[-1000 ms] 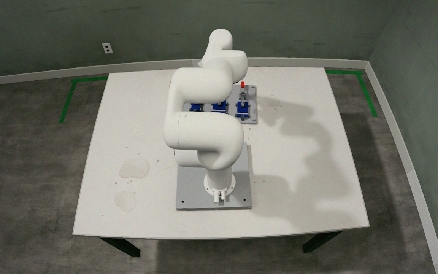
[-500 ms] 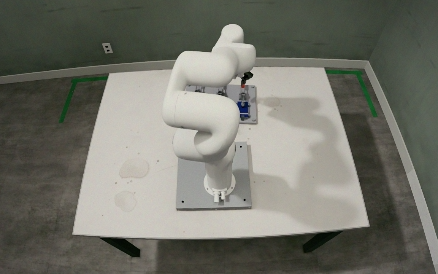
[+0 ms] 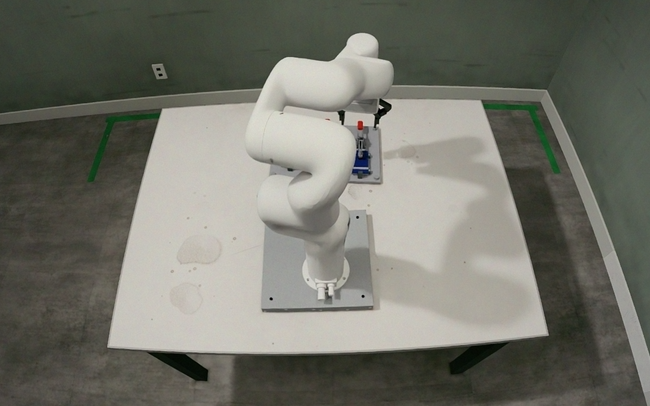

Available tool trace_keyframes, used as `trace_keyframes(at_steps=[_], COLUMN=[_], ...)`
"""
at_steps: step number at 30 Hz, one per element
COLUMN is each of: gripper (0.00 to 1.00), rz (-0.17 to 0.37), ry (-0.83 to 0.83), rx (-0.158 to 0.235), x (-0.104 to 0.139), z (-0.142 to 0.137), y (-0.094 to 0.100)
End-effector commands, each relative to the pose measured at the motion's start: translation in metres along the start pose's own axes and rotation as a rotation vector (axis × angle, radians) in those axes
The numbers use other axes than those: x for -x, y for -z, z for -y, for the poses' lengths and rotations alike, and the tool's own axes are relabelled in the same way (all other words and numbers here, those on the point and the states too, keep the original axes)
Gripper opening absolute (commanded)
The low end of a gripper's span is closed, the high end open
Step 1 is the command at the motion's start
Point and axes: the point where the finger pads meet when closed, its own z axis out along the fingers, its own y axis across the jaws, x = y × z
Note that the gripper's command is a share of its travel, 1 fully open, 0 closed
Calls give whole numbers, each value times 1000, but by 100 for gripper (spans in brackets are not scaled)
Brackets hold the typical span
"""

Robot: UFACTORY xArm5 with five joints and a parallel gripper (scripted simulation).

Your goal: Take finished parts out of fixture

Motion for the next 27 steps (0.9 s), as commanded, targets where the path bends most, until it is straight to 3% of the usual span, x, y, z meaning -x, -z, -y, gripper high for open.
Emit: trace_keyframes(at_steps=[1,14,15,27], gripper=[100,100,0,0], rz=[-33,-38,-38,-38], ry=[82,96,96,96], rx=[5,6,6,6], x=[1,1,1,1], z=[9,11,11,11], y=[-2,-3,-3,-3])
